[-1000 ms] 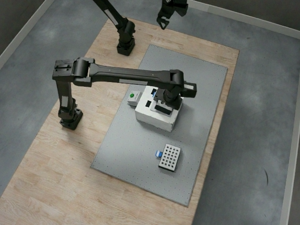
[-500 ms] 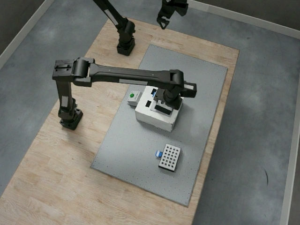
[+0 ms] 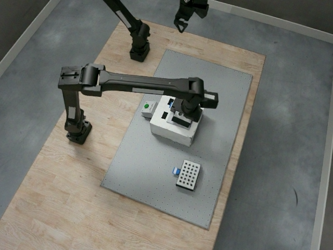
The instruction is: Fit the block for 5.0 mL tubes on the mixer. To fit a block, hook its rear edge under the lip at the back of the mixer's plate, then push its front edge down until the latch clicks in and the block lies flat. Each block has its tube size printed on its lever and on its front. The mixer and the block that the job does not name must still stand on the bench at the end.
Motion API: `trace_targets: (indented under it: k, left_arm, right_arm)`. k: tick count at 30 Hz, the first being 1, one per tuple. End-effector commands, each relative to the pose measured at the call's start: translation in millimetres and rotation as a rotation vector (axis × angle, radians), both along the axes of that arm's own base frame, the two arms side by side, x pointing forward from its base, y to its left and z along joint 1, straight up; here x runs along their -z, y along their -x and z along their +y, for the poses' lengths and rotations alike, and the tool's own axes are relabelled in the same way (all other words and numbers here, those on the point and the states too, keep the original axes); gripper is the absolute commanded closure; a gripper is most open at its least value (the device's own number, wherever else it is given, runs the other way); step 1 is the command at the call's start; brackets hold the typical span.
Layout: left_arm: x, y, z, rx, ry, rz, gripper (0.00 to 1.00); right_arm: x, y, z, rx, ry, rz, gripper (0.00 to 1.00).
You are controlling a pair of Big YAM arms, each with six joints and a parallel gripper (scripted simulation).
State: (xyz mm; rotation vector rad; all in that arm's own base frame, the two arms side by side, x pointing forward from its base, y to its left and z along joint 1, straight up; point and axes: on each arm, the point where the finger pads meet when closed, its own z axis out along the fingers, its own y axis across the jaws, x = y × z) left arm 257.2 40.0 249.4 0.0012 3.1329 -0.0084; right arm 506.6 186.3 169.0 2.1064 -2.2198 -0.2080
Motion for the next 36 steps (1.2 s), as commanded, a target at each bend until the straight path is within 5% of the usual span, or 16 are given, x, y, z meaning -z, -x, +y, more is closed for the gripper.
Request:
trace_targets:
  k: [1,36]
  left_arm:
    - [-7.3,-3.1,1.5,-0.005,-0.004,-0.024,0.00]
    - [-29.8,-14.1,3.6,-0.005,-0.012,-0.076,0.00]
  right_arm:
    - [-43.6,-21.9,16.8,0.042,-0.064,-0.144,1.00]
    - [-45.0,-19.1,20.2,0.031,-0.071,-0.150,1.00]
